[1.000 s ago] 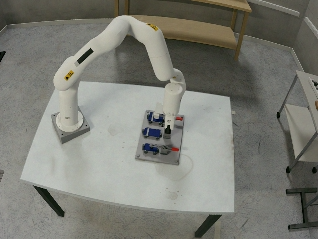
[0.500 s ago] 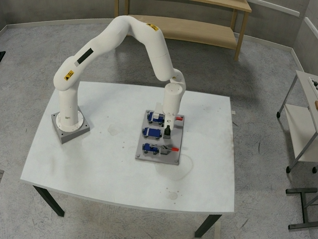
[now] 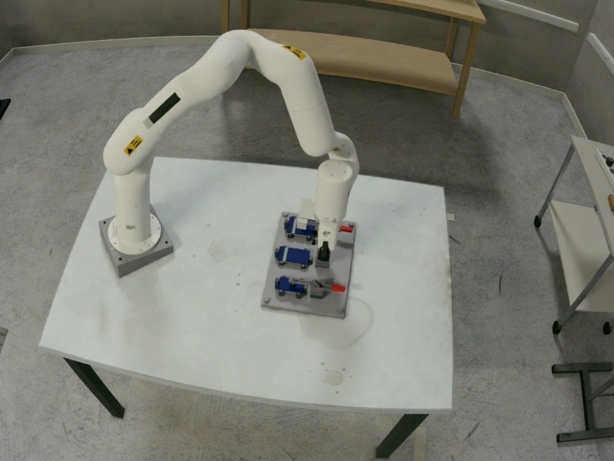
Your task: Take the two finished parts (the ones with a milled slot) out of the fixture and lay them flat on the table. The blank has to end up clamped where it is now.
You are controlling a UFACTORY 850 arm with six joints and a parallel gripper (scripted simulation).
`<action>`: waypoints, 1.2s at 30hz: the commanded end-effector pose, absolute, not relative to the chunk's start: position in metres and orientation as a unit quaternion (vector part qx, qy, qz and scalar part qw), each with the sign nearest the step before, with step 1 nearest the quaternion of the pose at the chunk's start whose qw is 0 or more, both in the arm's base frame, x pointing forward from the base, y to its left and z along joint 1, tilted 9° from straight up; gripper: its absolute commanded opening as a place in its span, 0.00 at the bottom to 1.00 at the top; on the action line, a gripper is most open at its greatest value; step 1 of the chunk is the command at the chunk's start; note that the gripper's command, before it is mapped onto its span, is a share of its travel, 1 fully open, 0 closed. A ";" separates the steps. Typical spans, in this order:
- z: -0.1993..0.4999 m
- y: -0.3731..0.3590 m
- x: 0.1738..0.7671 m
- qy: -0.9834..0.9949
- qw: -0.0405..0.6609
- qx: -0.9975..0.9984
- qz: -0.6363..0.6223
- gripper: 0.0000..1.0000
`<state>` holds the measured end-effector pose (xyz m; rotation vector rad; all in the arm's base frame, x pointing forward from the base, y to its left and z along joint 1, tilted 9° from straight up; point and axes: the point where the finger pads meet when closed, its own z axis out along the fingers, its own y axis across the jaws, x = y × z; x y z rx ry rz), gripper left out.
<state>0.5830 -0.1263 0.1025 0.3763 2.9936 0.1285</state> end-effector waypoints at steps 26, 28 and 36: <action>0.131 -0.128 0.580 0.989 0.061 0.124 0.042 0.48; 0.137 -0.129 0.579 0.989 0.061 0.124 0.042 0.48; 0.152 -0.130 0.577 0.989 0.061 0.124 0.042 0.48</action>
